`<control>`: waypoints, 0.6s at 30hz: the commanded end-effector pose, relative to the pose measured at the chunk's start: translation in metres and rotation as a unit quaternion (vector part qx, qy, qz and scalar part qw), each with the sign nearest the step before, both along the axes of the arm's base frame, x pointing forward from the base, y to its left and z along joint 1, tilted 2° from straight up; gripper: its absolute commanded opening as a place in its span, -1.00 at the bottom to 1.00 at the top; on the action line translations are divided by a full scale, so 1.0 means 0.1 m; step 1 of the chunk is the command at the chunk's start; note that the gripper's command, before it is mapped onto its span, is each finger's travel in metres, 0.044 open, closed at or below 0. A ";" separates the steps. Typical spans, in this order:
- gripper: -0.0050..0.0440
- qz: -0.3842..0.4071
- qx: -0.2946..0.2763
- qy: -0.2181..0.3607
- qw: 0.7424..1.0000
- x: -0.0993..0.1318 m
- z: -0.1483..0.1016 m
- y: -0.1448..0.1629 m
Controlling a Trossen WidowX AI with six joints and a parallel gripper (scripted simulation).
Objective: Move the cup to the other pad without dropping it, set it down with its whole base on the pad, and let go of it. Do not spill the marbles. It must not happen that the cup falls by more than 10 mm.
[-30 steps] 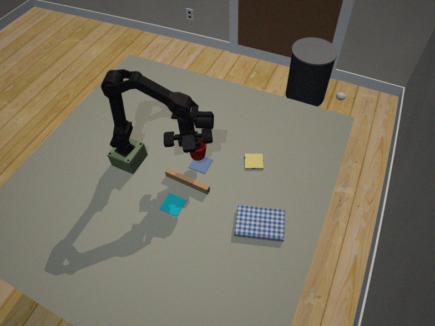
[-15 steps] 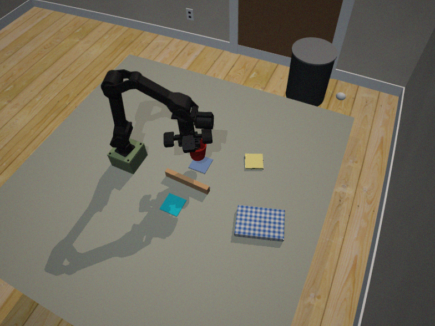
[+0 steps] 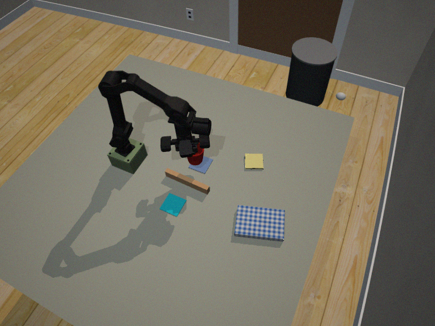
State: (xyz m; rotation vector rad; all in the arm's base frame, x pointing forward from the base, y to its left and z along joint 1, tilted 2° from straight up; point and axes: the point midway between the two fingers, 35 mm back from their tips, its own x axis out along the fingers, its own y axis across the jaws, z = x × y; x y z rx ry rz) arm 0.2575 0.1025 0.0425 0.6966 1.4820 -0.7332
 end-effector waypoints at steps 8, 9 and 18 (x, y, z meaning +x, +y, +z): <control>-0.80 0.001 0.003 -0.011 1.000 0.06 0.06 -0.21; -0.80 0.001 0.003 -0.011 1.000 0.06 0.06 -0.23; -0.80 0.001 0.002 -0.011 1.000 0.08 0.06 -0.37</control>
